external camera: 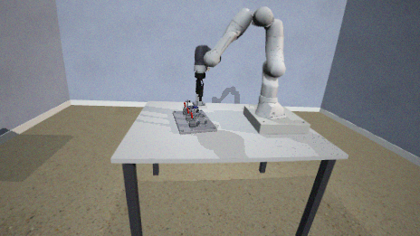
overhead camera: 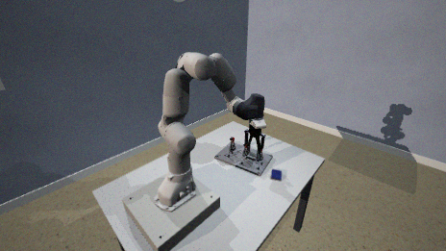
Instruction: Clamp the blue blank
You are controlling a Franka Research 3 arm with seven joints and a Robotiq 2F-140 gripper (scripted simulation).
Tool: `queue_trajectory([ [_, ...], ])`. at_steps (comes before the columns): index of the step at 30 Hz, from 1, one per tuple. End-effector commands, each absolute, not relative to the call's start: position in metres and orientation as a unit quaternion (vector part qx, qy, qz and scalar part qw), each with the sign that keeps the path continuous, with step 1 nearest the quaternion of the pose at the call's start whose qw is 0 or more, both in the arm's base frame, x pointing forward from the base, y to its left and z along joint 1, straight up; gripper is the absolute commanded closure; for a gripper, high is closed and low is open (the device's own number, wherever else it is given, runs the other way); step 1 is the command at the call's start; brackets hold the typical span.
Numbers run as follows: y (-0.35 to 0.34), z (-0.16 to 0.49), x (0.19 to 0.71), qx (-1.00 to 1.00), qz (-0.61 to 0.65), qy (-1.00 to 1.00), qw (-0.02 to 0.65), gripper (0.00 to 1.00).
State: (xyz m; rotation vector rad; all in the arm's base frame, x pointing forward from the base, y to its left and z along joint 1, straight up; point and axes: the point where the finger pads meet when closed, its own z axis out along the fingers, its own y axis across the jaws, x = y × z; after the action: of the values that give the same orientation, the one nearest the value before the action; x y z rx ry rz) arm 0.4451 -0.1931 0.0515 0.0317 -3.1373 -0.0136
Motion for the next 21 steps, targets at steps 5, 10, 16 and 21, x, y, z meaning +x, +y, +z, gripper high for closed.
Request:
queue_trajectory([
  [5,-0.169,0.054,0.447,0.002,-0.002,-1.0,0.0,1.0],
  [10,-0.127,0.054,0.445,0.002,-0.002,-1.0,0.0,1.0],
  [16,-0.058,0.055,0.443,0.002,-0.002,-1.0,0.0,1.0],
  [21,-0.022,0.055,0.441,0.002,-0.002,-1.0,0.0,1.0],
])
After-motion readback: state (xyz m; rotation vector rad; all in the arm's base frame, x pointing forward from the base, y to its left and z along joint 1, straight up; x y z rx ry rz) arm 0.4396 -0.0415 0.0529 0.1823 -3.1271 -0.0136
